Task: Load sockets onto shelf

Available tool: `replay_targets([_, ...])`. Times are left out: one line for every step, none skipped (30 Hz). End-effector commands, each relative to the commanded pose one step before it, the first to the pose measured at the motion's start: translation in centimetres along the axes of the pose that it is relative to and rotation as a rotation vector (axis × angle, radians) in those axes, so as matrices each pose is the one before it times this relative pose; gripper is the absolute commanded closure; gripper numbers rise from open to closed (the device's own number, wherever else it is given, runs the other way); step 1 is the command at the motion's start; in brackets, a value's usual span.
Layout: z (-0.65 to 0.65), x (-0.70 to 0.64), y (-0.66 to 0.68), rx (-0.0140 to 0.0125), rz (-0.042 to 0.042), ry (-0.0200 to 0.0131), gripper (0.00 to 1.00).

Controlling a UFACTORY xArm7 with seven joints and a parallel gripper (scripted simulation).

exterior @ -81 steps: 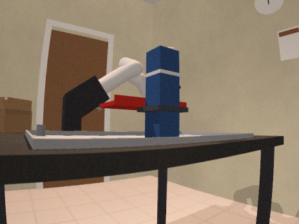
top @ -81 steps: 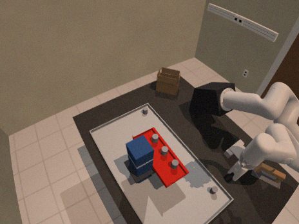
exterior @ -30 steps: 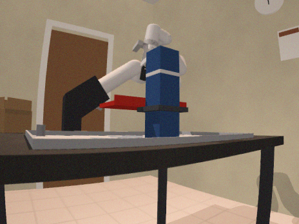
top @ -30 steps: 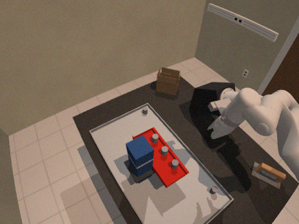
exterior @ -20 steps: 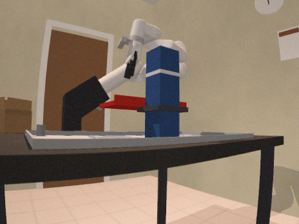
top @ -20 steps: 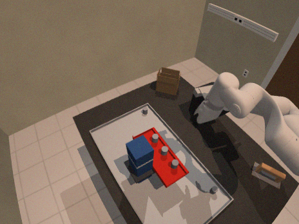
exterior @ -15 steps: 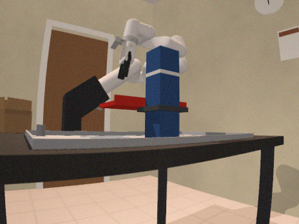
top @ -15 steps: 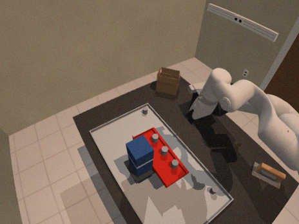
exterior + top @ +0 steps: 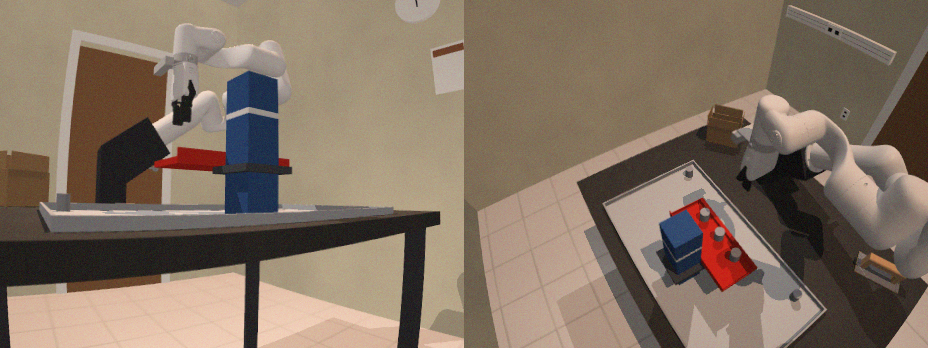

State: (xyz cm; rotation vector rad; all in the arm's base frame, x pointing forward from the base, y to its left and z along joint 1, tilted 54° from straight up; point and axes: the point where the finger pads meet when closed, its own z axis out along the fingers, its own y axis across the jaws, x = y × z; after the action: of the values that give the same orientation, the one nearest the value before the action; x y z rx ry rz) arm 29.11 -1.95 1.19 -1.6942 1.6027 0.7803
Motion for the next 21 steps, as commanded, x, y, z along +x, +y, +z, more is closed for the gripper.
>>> replay_targets([-0.116,0.05,-0.126,-0.00098,-0.00475,-0.00904,0.53])
replay_targets([0.0,0.0,0.0,0.0,0.0,0.0,0.53])
replay_targets([0.0,0.0,0.0,0.0,0.0,0.0,0.53])
replay_targets([0.0,0.0,0.0,0.0,0.0,0.0,0.53])
replay_targets([0.0,0.0,0.0,0.0,0.0,0.0,0.53])
replay_targets([0.05,0.024,-0.128,-0.0002,-0.00003,0.00068,0.53])
replay_targets([0.293,0.129,-0.721,-0.00102,-0.00022,0.00354,0.53])
replay_targets([0.67,0.21,-1.48,-0.00155,-0.00051,0.00577,0.53])
replay_targets([1.087,0.169,-2.058,-0.001,-0.00069,0.00463,0.53])
replay_targets([0.0,0.0,0.0,0.0,0.0,0.0,0.53])
replay_targets([1.398,0.018,-2.237,0.00032,-0.00041,0.00041,0.53])
replay_targets([0.0,0.0,0.0,0.0,0.0,0.0,0.53])
replay_targets([1.434,-0.134,-1.969,0.00141,0.00025,-0.0039,0.53])
replay_targets([0.0,0.0,0.0,0.0,0.0,0.0,0.53])
replay_targets([1.119,-0.179,-1.365,0.00158,0.0007,-0.00526,0.53])
replay_targets([0.0,0.0,0.0,0.0,0.0,0.0,0.53])
replay_targets([0.0,0.0,0.0,0.0,0.0,0.0,0.53])
replay_targets([0.0,0.0,0.0,0.0,0.0,0.0,0.53])
replay_targets([0.571,-0.111,-0.649,0.00092,0.00053,-0.0033,0.53])
replay_targets([0.103,-0.021,-0.114,0.00017,0.00011,-0.00064,0.53])
replay_targets([0.0,0.0,0.0,0.0,0.0,0.0,0.53])
